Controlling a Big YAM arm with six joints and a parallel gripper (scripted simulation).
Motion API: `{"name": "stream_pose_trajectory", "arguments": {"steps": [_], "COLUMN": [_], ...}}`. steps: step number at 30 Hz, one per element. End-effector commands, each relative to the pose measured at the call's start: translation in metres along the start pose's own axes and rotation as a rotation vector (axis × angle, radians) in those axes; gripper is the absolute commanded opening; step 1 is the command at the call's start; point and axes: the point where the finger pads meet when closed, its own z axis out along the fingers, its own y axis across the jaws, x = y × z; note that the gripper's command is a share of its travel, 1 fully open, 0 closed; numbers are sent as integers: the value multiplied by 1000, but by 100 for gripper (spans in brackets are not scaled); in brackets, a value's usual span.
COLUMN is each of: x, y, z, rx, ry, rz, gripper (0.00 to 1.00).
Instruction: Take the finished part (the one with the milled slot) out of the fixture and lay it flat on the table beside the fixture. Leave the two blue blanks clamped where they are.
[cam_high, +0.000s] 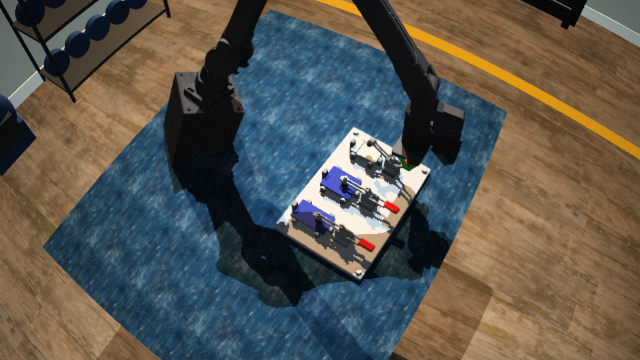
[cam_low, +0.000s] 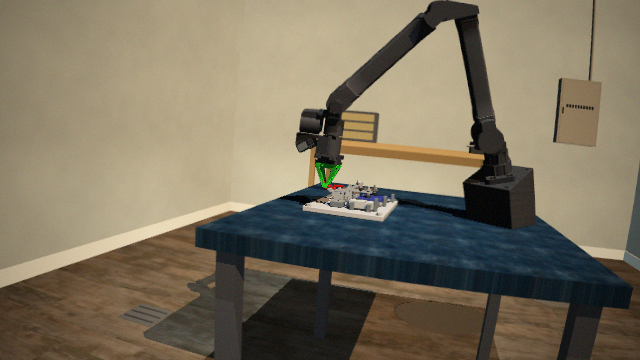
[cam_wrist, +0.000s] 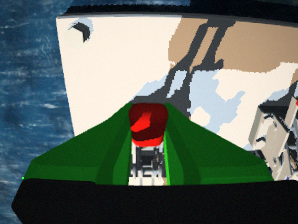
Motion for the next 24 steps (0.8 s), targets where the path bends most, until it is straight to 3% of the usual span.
{"name": "stream_pose_trajectory", "arguments": {"steps": [1,24], "x": [35,51], "y": [9,9], "z": [-18,-22], "rx": [-10,-9], "ry": [55,88], "rz": [-12,-9], "gripper": [0,0]}}
